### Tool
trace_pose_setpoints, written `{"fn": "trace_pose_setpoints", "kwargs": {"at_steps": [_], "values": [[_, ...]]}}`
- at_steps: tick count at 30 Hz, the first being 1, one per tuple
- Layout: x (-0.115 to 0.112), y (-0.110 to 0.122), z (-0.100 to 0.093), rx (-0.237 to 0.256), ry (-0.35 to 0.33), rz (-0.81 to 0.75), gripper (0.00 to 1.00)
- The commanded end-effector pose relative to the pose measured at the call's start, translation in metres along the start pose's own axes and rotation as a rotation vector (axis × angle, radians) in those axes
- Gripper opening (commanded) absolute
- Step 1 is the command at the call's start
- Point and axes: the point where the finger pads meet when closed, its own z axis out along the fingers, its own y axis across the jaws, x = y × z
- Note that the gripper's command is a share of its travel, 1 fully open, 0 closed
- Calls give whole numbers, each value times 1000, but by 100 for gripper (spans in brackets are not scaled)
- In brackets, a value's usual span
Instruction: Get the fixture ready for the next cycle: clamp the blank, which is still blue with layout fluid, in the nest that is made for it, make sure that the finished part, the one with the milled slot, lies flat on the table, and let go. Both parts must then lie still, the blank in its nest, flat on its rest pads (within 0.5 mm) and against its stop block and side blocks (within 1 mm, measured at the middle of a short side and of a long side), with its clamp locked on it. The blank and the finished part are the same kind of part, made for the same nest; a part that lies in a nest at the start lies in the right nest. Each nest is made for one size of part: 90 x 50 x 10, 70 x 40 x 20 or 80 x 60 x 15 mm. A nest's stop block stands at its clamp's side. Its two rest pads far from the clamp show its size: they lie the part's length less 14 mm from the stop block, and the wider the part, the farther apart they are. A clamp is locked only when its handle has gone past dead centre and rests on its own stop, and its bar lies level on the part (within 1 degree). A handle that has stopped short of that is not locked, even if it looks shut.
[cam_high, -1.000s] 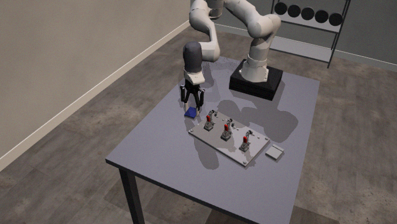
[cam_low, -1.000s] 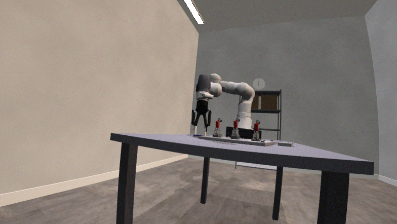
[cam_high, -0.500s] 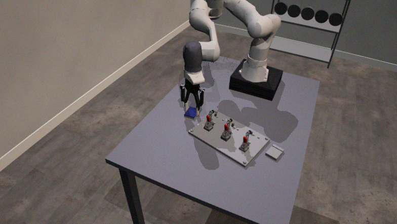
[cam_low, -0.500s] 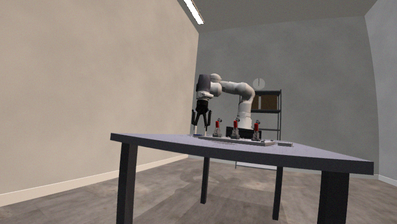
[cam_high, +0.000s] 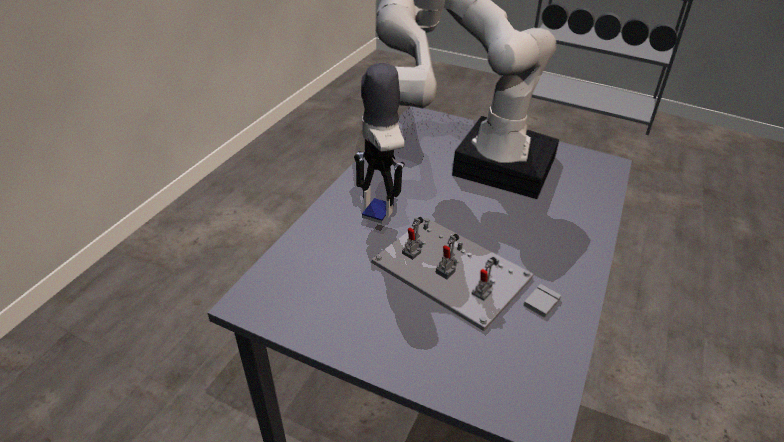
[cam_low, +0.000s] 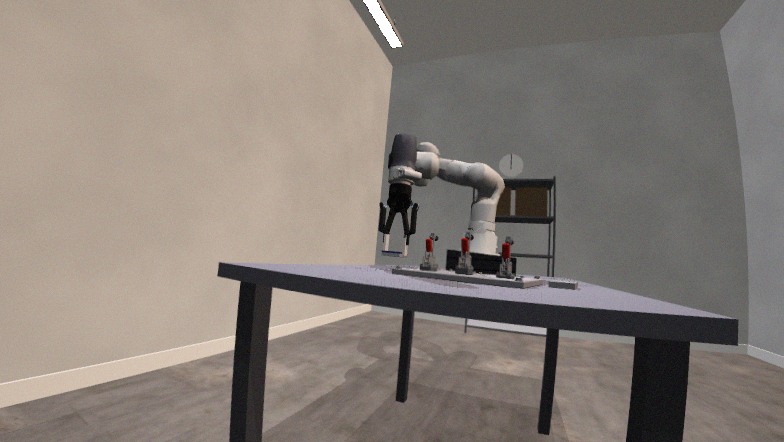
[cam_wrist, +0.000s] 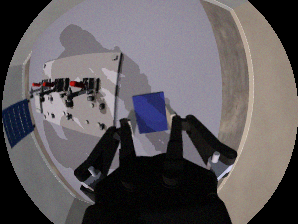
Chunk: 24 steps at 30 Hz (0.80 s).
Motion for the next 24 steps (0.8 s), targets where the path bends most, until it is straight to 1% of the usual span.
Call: {"fn": "trace_pose_setpoints", "kwargs": {"at_steps": [1, 7, 9, 15, 19, 24], "values": [[-4, -1, -16, 4, -12, -9, 0], [-3, -1, -43, 4, -12, -9, 0], [-3, -1, -43, 4, -12, -9, 0], [-3, -1, -63, 4, -12, -9, 0], [-3, -1, -70, 4, -12, -9, 0], [-3, -1, -72, 4, -12, -9, 0]]}}
